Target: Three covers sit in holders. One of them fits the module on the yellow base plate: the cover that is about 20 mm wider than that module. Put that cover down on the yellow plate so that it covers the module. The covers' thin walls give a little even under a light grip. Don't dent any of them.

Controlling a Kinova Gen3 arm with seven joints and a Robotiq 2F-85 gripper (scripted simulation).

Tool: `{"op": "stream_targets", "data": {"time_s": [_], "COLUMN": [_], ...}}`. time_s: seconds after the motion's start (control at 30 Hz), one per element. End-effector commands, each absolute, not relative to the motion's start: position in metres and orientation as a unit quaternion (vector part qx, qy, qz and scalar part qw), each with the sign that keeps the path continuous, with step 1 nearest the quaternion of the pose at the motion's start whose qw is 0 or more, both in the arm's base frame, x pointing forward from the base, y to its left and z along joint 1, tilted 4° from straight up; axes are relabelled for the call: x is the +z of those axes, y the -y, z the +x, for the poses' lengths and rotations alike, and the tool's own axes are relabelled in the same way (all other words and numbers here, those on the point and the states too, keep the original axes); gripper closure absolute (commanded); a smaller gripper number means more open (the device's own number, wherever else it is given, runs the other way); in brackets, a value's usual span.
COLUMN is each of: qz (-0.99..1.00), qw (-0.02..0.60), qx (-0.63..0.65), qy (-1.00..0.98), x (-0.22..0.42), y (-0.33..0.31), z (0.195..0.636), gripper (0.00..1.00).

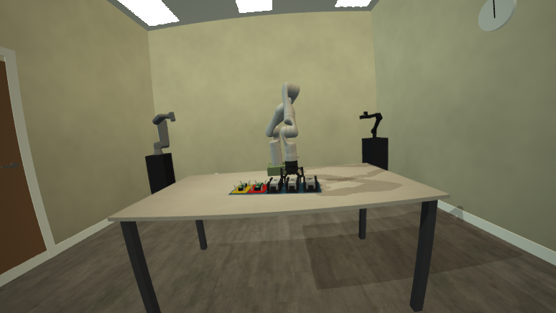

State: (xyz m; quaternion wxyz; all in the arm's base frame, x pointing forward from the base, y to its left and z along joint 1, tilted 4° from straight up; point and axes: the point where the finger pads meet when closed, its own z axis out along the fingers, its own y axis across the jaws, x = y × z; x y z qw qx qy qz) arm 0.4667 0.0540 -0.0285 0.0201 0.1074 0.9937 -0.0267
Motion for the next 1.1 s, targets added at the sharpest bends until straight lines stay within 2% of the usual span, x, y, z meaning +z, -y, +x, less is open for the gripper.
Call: {"op": "stream_targets", "data": {"time_s": [0.0,1.0,1.03,1.07], "qz": [0.107,0.107,0.107,0.107], "qw": [0.021,0.021,0.021,0.021], "qx": [-0.026,-0.026,-0.026,-0.026], "qy": [-0.994,-0.994,-0.994,-0.994], "x": [-0.0277,-0.0277,-0.0277,-0.0277], "y": [-0.0541,-0.0541,-0.0541,-0.0541], "z": [0.4673,0.4673,0.4673,0.4673], "gripper": [0.3,0.3,1.0,1.0]}}
